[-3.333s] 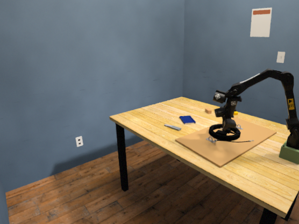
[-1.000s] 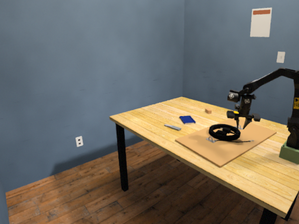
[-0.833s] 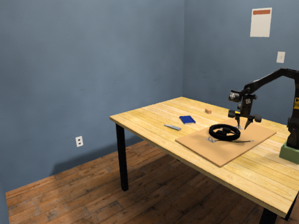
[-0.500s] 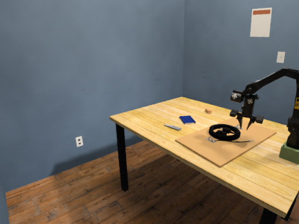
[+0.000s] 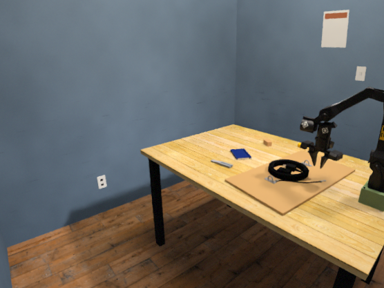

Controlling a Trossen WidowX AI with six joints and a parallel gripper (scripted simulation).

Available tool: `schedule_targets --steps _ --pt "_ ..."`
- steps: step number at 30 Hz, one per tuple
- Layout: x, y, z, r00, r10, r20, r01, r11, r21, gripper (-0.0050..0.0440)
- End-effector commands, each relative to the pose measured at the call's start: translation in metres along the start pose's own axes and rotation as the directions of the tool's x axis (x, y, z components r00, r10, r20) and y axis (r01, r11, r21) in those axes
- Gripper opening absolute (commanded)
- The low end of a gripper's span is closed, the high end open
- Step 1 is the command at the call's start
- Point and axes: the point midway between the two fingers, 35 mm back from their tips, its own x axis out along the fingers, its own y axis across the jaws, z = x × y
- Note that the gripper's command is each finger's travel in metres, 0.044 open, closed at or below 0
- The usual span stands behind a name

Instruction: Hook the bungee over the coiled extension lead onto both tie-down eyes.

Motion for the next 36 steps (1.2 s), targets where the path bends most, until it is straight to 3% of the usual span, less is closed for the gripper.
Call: schedule_targets --steps 1,11,17,22,36 --pt "-0.005 -0.004 0.003 1.000 0.015 -0.010 -0.014 0.994 0.111 0.0150" --pt "-0.003 -0.016 0.012 1.000 -0.006 -0.017 0.012 0.925 0.379 0.0150" --pt "-0.003 -0.020 0.014 1.000 -0.012 -0.018 0.019 0.889 0.457 0.0150" --pt "-0.003 -0.019 0.014 1.000 -0.007 -0.019 0.015 0.881 0.473 0.0150" --pt "0.029 -0.020 0.014 1.000 -0.028 -0.014 0.031 0.881 0.471 0.0150"
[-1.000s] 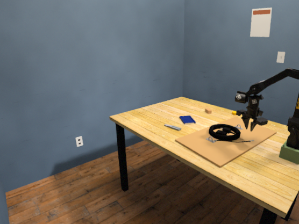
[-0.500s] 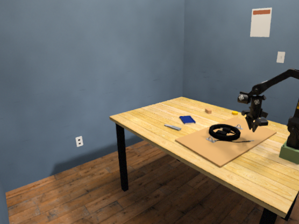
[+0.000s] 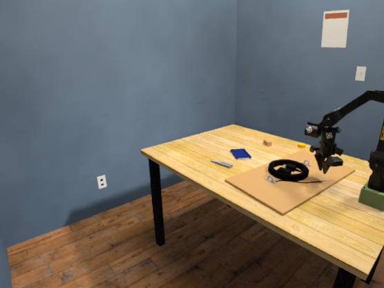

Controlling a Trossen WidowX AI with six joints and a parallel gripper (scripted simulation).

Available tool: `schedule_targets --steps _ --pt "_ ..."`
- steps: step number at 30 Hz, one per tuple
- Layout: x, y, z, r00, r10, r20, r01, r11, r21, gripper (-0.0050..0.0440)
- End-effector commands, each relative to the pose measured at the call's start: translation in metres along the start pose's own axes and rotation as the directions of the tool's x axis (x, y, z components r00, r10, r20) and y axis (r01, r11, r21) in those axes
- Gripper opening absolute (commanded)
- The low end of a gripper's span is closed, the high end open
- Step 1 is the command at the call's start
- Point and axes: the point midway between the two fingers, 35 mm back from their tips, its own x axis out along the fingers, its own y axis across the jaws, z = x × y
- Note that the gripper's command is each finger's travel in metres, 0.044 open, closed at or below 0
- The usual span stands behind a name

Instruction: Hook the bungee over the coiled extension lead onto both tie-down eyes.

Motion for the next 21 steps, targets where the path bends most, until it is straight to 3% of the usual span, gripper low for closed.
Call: schedule_targets --steps 1,21 --pt "0.010 0.001 0.000 1.000 0.000 -0.004 0.000 1.000 0.007 0.0150" --pt "0.045 -0.001 0.001 1.000 -0.001 -0.004 0.001 1.000 0.007 0.0150"
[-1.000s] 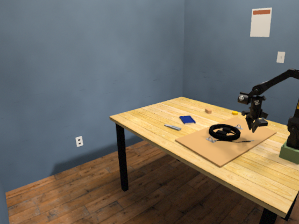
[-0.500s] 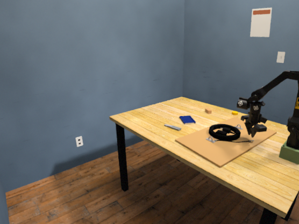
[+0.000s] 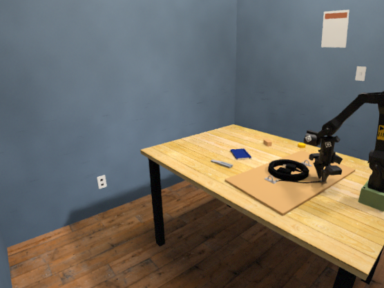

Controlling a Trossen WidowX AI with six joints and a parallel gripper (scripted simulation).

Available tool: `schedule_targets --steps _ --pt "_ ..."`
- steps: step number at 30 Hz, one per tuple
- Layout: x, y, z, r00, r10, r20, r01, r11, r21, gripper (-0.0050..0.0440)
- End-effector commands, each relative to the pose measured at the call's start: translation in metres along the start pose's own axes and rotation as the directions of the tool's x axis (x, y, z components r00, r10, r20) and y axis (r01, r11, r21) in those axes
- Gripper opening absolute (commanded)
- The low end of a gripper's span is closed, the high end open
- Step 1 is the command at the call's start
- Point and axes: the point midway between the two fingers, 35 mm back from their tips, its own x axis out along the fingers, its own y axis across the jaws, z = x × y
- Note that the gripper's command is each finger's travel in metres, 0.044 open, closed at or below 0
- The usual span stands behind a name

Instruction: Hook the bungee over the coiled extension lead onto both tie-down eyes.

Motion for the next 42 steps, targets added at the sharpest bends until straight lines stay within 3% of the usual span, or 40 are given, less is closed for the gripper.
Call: schedule_targets --steps 1,9,11,28,42 --pt "0.006 0.001 0.000 1.000 0.001 -0.006 -0.001 1.000 0.006 0.0150" --pt "0.006 0.004 -0.003 1.000 0.010 -0.013 -0.010 1.000 0.004 0.0150" --pt "0.004 0.004 -0.003 1.000 0.016 -0.015 -0.016 1.000 0.003 0.0102" --pt "0.004 0.004 -0.003 1.000 0.016 -0.015 -0.016 1.000 0.003 0.0002" --pt "-0.010 0.008 -0.007 0.999 0.029 -0.029 -0.029 1.000 0.005 -0.0003"
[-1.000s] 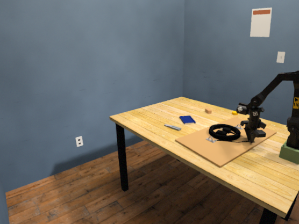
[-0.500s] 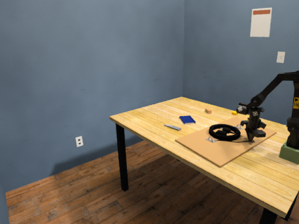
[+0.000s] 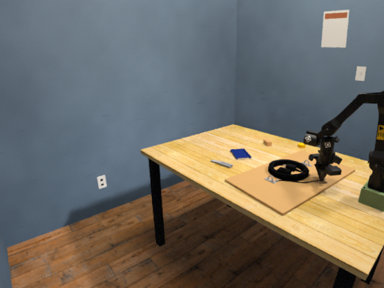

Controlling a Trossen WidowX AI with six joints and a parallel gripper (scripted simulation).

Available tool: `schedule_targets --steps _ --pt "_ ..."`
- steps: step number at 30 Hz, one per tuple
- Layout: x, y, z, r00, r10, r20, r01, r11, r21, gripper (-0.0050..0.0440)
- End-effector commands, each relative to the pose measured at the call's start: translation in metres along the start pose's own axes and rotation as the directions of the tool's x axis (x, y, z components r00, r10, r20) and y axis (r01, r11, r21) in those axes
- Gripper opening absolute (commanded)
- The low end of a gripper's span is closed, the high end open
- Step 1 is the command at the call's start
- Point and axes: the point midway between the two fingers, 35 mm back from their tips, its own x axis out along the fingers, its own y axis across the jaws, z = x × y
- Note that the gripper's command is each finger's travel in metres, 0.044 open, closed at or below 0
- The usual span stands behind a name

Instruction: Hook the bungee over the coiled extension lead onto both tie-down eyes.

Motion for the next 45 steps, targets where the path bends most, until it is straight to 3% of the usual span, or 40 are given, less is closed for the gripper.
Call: schedule_targets --steps 1,10,25,45 --pt "-0.014 0.007 -0.006 0.999 0.028 -0.028 -0.028 1.000 0.004 -0.0004" --pt "-0.031 0.007 -0.006 0.999 0.029 -0.028 -0.028 1.000 0.004 -0.0050" --pt "-0.054 0.005 -0.004 0.999 0.029 -0.028 -0.028 1.000 0.006 -0.0050" --pt "-0.053 0.029 -0.006 0.999 0.029 -0.036 -0.031 0.997 -0.067 -0.0050"
